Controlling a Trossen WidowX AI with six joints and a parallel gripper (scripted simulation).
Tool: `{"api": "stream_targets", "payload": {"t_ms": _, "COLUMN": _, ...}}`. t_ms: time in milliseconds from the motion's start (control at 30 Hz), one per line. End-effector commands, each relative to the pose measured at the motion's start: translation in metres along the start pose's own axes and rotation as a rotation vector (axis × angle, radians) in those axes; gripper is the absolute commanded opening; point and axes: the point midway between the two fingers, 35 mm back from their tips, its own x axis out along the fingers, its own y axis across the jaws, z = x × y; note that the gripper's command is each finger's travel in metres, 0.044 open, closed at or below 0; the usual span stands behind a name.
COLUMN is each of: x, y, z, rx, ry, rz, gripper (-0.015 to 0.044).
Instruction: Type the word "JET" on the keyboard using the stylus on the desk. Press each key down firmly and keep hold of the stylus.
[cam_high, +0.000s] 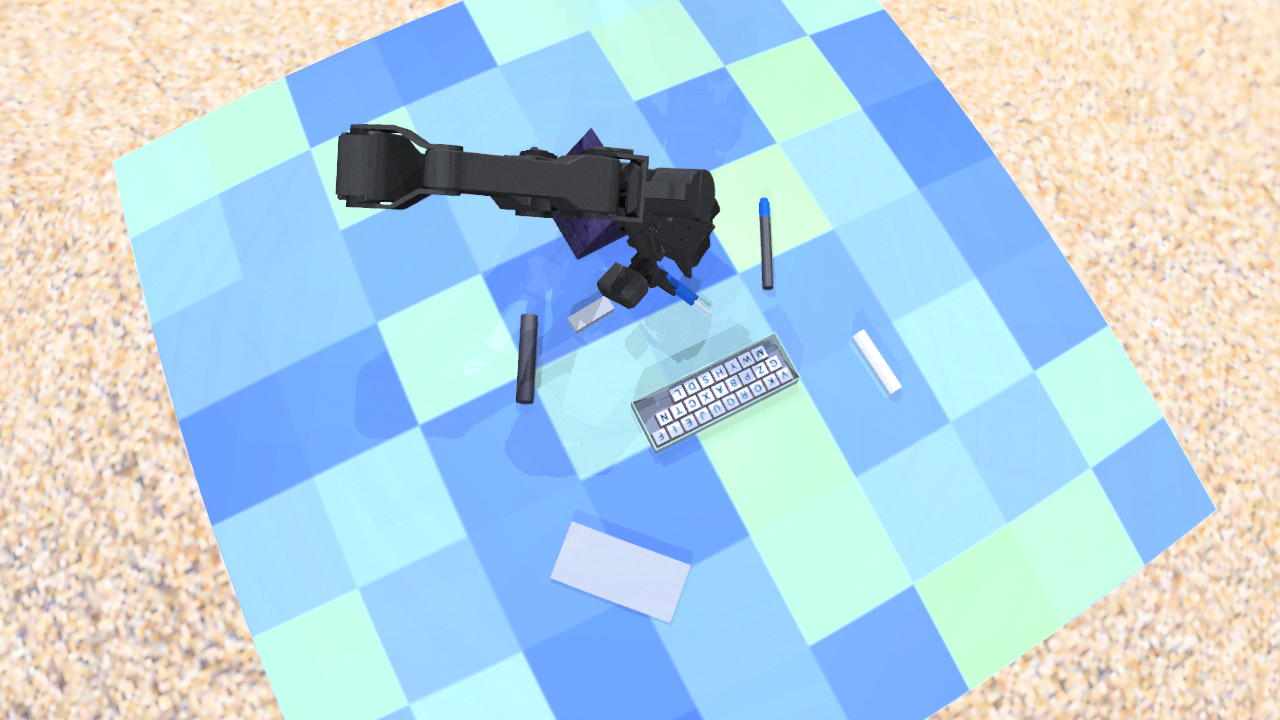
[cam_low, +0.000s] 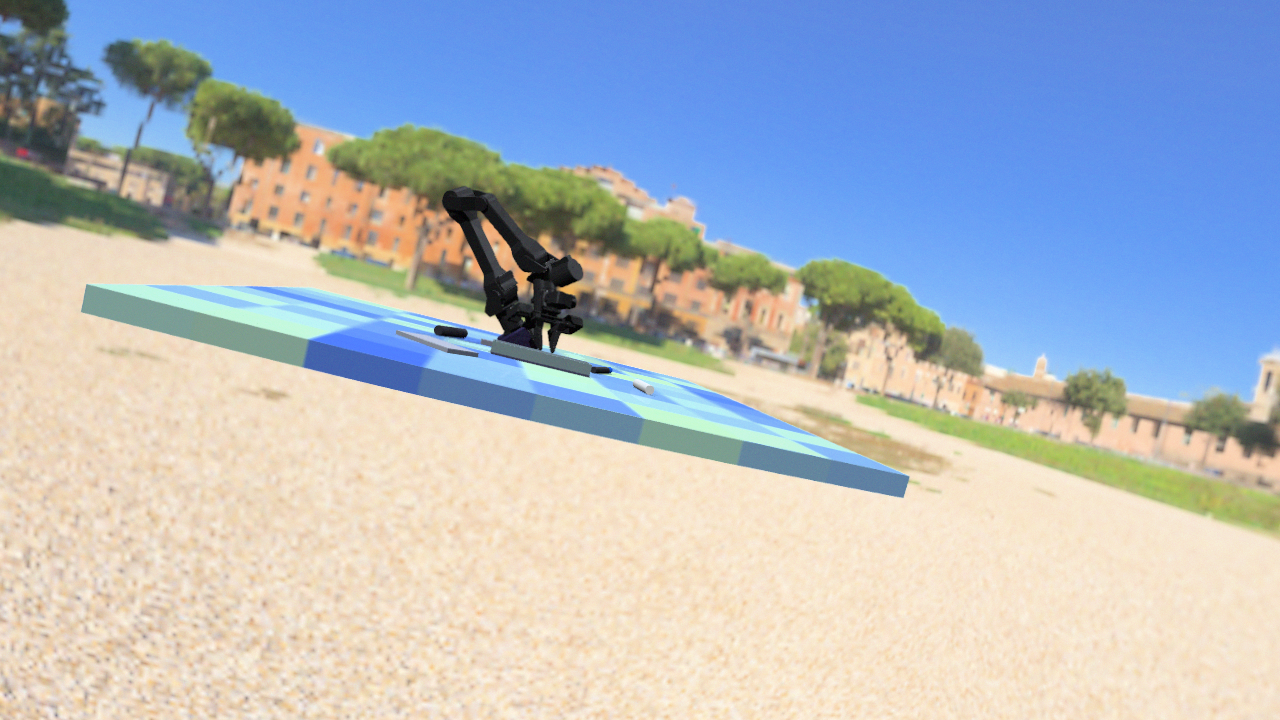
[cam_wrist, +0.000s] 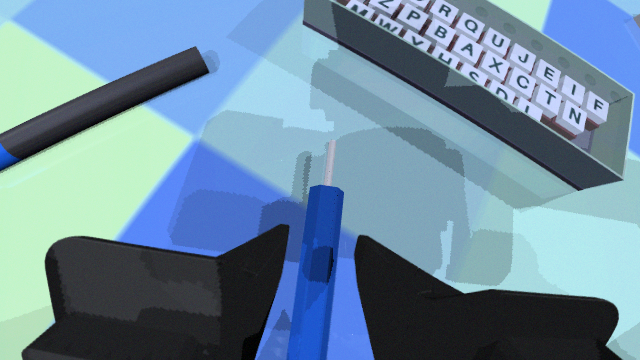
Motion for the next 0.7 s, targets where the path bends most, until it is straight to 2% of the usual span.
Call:
{"api": "stream_targets", "payload": {"t_ms": 0, "x": 0.0033, "y": -0.0006, "z": -0.0028, "rx": -0.006, "ry": 0.004, "rz": -0.005, "gripper": 0.015}}
{"api": "stream_targets", "payload": {"t_ms": 667, "x": 0.0127, "y": -0.0008, "z": -0.0083, "rx": -0.006, "ry": 0.004, "rz": -0.006, "gripper": 0.015}}
